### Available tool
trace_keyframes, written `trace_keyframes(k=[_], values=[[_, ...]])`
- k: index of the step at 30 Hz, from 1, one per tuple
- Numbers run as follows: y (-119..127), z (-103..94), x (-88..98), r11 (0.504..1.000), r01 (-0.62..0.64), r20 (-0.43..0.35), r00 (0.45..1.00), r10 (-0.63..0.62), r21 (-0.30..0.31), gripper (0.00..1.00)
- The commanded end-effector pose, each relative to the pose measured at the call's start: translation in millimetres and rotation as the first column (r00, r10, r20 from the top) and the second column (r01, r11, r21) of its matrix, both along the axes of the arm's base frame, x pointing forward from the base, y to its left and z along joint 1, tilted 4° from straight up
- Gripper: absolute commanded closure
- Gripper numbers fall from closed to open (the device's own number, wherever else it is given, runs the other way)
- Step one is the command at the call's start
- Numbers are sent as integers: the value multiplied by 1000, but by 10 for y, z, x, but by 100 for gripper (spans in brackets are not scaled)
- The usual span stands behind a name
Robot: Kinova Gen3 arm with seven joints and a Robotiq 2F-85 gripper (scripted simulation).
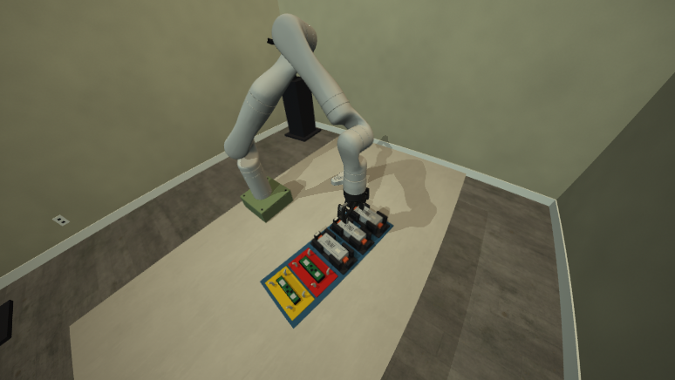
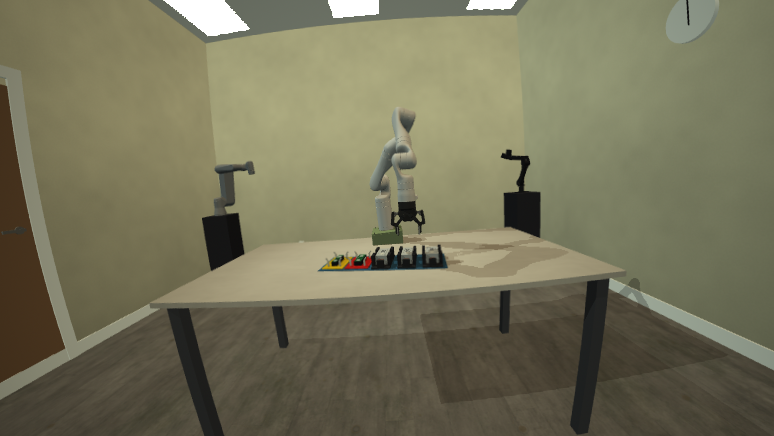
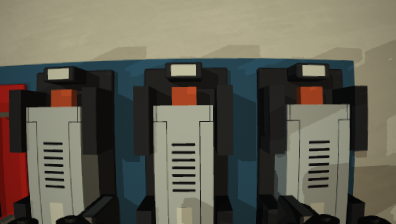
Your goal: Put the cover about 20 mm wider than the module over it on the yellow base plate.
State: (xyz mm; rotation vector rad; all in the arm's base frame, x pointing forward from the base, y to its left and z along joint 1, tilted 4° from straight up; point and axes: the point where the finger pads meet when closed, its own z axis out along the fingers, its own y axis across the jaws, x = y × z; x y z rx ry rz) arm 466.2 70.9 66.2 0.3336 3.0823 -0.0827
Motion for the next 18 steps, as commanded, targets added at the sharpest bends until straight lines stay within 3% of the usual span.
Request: trace_keyframes(k=[1,18], values=[[-15,9,1,1000,0,2,1000,0,1,0],[-64,14,-11,1000,0,2,1000,0,1,0]])
